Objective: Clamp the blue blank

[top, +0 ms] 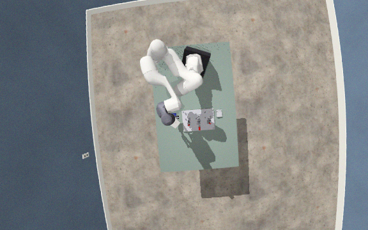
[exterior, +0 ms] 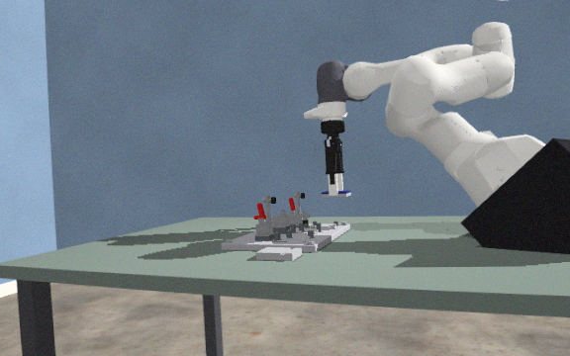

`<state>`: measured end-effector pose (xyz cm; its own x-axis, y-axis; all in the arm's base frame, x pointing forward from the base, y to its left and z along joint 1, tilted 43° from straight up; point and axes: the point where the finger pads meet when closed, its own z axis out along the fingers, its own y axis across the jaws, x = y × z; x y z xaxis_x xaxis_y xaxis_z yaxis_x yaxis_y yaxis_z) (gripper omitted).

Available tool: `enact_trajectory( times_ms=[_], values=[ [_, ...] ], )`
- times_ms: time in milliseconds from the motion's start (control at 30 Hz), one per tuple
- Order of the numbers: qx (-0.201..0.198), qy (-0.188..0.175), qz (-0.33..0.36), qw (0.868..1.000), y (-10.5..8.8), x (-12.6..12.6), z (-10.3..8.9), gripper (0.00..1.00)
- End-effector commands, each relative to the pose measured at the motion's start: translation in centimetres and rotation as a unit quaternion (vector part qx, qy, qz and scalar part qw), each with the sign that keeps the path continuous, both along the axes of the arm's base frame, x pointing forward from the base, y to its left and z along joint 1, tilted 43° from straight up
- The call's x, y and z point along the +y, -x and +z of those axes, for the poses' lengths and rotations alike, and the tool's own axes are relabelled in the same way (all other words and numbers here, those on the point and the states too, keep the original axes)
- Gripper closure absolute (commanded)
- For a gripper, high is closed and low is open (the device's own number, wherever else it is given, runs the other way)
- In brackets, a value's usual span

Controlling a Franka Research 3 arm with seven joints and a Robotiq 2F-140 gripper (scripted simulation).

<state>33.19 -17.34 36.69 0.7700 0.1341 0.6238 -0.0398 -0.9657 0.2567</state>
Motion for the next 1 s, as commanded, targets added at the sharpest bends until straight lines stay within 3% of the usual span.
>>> enact_trajectory(
  times_ms=[0,733,967],
  values=[
    [-0.001,0.003,0.008,1.000,-0.1,0.2,0.1,1.00],
    [-0.001,0.003,0.008,1.000,-0.1,0.3,0.1,1.00],
    [-0.001,0.003,0.008,1.000,-0.2,2.4,-0.5,1.00]
  ],
)
